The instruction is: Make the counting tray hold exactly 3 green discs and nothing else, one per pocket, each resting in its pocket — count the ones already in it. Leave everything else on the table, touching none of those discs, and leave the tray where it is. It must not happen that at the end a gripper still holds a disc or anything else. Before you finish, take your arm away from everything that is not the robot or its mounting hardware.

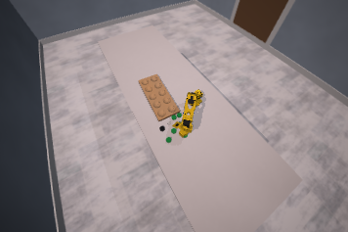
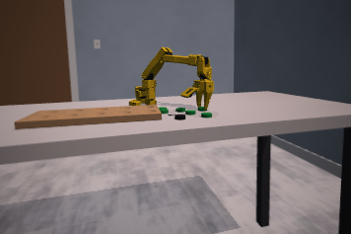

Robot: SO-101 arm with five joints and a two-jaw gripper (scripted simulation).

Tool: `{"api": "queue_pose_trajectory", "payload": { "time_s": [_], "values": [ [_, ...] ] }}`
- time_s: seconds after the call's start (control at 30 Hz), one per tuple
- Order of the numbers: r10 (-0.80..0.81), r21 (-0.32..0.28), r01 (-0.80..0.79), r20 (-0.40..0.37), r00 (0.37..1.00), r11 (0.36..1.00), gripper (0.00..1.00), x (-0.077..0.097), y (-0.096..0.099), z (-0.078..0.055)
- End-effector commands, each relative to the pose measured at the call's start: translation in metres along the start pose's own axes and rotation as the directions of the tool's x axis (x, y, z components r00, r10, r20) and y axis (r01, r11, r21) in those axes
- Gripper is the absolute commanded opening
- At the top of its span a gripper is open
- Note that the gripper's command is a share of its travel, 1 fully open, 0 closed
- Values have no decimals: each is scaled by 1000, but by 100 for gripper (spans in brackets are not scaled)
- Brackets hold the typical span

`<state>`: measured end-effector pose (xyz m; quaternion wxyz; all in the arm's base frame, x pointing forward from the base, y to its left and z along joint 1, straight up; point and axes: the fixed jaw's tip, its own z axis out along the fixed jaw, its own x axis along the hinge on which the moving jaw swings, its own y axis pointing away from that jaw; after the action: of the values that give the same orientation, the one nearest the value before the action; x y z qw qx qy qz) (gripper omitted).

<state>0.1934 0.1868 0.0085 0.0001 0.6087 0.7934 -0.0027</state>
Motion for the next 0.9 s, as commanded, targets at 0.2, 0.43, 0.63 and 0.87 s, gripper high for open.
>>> {"api": "queue_pose_trajectory", "payload": {
  "time_s": [0.2, 0.43, 0.63, 0.87],
  "values": [
    [-9, -78, 5, -45, 999, 997, 0, 6, 8, -19],
    [-9, -78, 5, -45, 999, 997, 0, 6, 8, -19],
    [-9, -78, 5, -45, 999, 997, 0, 6, 8, -19],
    [-9, -78, 5, -45, 999, 997, 0, 6, 8, -20]
  ]
}}
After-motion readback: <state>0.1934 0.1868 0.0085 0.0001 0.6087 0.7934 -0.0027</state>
